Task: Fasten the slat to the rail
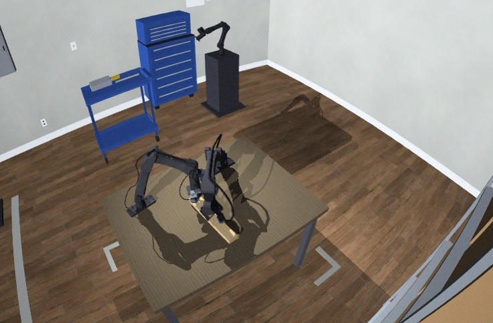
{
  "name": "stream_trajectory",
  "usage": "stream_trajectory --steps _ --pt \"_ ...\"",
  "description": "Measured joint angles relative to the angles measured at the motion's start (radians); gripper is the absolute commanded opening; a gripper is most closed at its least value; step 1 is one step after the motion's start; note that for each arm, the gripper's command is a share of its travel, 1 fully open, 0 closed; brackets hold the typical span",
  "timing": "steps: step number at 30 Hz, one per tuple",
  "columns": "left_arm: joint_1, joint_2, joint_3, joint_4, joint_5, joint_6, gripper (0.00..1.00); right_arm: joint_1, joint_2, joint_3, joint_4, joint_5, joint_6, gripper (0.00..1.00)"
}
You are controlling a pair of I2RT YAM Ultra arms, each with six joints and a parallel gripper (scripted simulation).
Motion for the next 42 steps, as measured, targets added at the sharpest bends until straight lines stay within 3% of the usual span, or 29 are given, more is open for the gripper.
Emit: stream_trajectory --steps 16,42 --pt "0.0 0.0 0.0 0.0 0.0 0.0 0.72 0.0 0.0 0.0 0.0 0.0 0.511 0.11" --pt "0.0 0.0 0.0 0.0 0.0 0.0 0.72 0.0 0.0 0.0 0.001 0.0 0.578 0.11"
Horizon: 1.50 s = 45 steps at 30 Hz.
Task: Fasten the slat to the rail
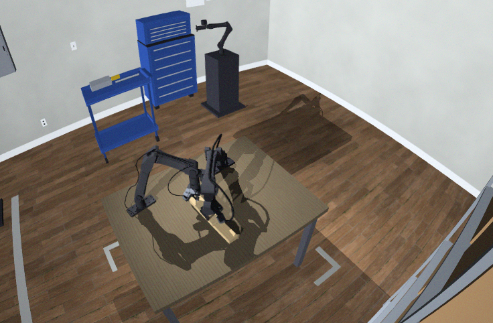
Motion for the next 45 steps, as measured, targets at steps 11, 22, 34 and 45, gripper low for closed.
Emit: stream_trajectory --steps 11,22,34,45 --pt "0.0 0.0 0.0 0.0 0.0 0.0 0.72 0.0 0.0 0.0 0.0 0.0 0.0 0.11" --pt "0.0 0.0 0.0 0.0 0.0 0.0 0.72 0.0 0.0 0.0 0.0 0.0 0.0 0.22" --pt "0.0 0.0 0.0 0.0 0.0 0.0 0.72 0.0 0.0 0.0 0.0 0.0 0.0 0.34" --pt "0.0 0.0 0.0 0.0 0.0 0.0 0.72 0.0 0.0 0.0 0.0 0.0 -0.232 0.34"
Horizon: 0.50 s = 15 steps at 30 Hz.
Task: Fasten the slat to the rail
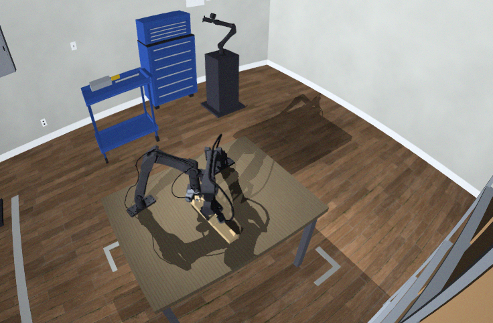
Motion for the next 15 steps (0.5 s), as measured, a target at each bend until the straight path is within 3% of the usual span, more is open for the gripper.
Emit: stream_trajectory --steps 15 --pt "0.0 0.0 0.0 0.0 0.0 0.0 0.72 0.0 0.0 0.0 0.0 0.0 -0.68 0.34"
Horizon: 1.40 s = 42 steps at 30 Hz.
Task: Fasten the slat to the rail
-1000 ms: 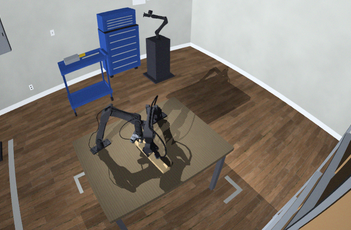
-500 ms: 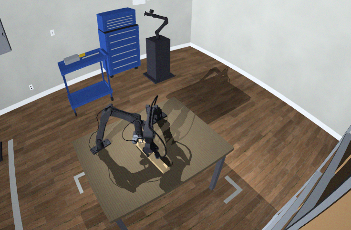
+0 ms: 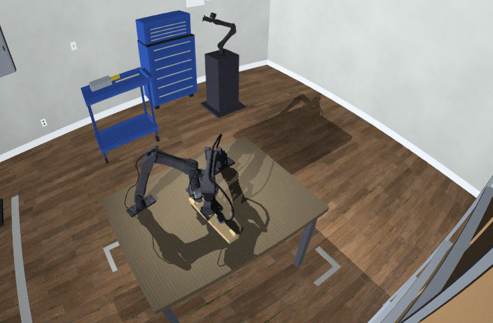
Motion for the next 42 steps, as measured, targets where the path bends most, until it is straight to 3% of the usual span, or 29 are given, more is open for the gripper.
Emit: stream_trajectory --steps 42 --pt "0.0 0.0 0.0 0.0 0.0 0.0 0.72 0.0 0.0 0.0 0.0 0.003 -1.926 0.34"
